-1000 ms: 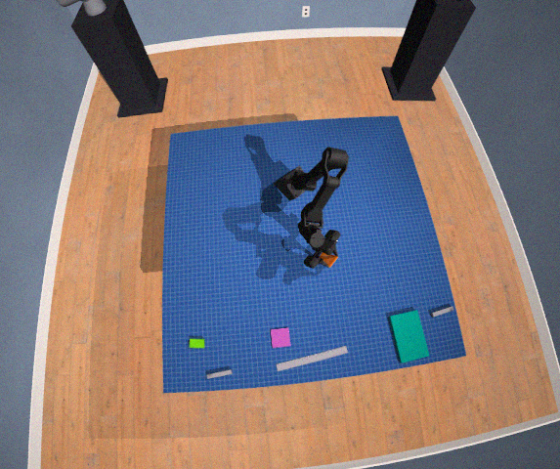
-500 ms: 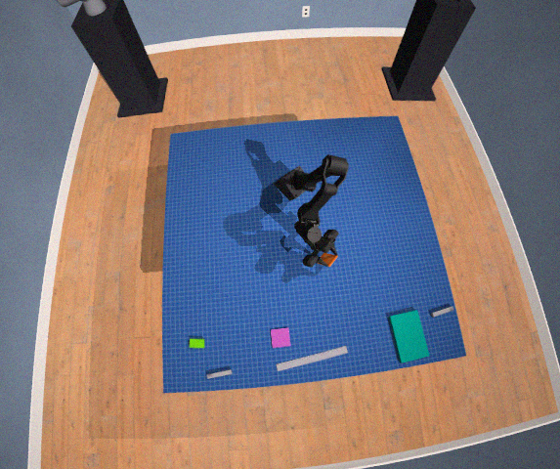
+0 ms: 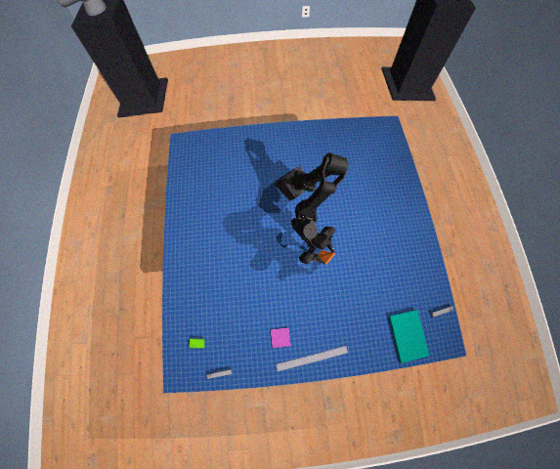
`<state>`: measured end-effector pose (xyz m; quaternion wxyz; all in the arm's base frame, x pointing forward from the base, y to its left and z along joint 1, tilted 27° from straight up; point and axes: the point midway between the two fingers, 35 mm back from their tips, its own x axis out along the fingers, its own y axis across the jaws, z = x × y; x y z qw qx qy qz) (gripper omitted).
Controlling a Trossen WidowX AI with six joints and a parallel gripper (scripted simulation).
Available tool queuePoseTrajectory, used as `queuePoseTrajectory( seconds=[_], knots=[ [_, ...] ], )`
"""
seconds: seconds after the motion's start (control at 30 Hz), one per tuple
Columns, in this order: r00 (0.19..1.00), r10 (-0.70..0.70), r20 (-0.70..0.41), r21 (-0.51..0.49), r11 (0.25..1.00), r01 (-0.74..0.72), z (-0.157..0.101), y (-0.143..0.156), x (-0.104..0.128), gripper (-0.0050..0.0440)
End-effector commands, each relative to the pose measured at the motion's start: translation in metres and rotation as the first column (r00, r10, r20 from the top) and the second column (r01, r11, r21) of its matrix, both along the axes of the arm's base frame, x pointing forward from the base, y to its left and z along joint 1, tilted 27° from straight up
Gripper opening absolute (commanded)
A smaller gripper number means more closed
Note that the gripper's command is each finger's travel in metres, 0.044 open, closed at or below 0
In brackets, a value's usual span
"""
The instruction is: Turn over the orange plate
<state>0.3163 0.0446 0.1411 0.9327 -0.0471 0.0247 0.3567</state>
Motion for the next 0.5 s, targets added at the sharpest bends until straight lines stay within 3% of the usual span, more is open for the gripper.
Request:
queuePoseTrajectory(
  seconds=[0.0, 0.47],
  knots=[
    [1.000, 0.000, 0.021, -0.011, 1.000, 0.000, 0.0055, -0.0023, -0.0033, 0.0289],
    [1.000, -0.007, -0.014, -0.062, 0.998, 0.006, 0.0097, -0.0109, -0.0079, 0.0289]
  ],
)
